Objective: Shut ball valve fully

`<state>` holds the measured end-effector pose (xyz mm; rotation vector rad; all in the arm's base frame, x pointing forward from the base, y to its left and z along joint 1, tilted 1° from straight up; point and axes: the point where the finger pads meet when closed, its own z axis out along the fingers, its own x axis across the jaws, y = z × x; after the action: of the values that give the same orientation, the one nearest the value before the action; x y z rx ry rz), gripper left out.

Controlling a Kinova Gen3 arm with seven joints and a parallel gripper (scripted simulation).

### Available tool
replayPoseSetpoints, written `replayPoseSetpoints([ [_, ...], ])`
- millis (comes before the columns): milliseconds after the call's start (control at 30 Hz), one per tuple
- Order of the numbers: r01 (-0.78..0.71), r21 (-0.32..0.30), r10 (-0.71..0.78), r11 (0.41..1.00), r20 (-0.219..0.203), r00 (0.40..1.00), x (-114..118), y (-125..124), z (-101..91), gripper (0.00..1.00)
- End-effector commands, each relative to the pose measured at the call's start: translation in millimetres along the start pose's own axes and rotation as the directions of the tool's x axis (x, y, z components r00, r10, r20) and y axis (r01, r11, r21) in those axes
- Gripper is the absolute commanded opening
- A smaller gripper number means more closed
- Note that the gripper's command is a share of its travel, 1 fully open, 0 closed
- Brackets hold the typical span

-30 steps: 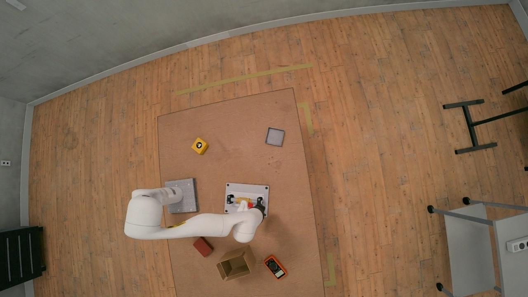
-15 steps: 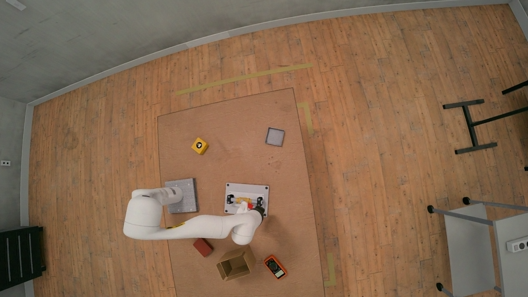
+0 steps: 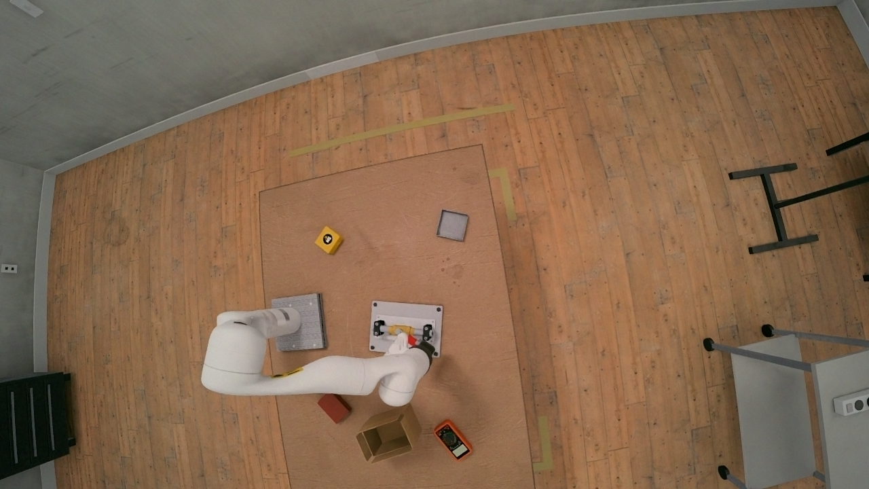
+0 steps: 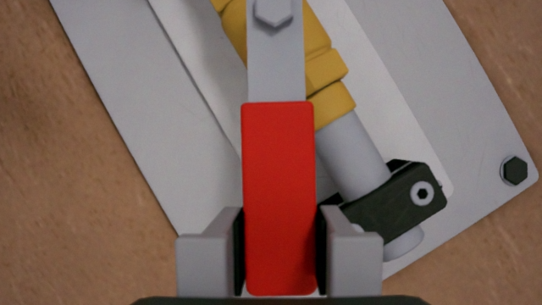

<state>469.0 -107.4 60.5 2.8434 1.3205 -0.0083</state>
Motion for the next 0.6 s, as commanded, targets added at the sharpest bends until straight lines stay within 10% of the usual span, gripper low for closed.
replayPoseSetpoints([
  [0, -0.027, -0.001, 0.027, 1.0, 0.0, 1.0, -2.7, 0.6, -0.8, 0.0],
  [567, -0.118, -0.001, 0.118, 0.993, 0.0, 0.993, -9.6, 0.0, -0.8, 0.0],
])
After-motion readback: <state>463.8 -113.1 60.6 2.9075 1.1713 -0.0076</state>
